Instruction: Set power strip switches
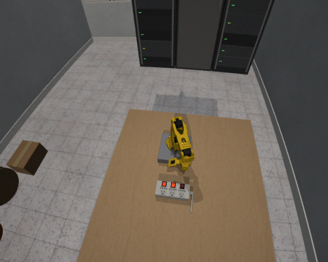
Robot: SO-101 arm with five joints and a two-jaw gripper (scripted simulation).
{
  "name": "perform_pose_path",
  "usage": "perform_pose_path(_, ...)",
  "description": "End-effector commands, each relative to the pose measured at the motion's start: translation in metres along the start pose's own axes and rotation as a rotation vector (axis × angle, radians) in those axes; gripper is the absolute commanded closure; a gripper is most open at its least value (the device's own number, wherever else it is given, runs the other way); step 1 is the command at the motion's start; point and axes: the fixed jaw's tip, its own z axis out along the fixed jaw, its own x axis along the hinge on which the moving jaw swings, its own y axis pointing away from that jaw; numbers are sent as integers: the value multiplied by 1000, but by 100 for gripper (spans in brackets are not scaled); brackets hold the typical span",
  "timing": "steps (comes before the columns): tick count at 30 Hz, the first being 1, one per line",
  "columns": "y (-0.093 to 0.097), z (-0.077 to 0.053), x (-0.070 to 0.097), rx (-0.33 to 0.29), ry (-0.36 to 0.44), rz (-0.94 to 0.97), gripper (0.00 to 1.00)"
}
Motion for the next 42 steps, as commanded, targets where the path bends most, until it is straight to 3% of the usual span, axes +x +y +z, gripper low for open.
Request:
perform_pose_path(1,-1,0,1,0,1,-15,100)
perform_pose_path(15,4,-1,2,0,1,-7,100)
perform_pose_path(24,43,-1,3,0,1,52,100)
perform_pose_path(26,43,-1,3,0,1,52,100)
perform_pose_path(33,73,6,1,-1,1,103,100)
perform_pose_path(42,82,10,-1,-1,1,119,100)
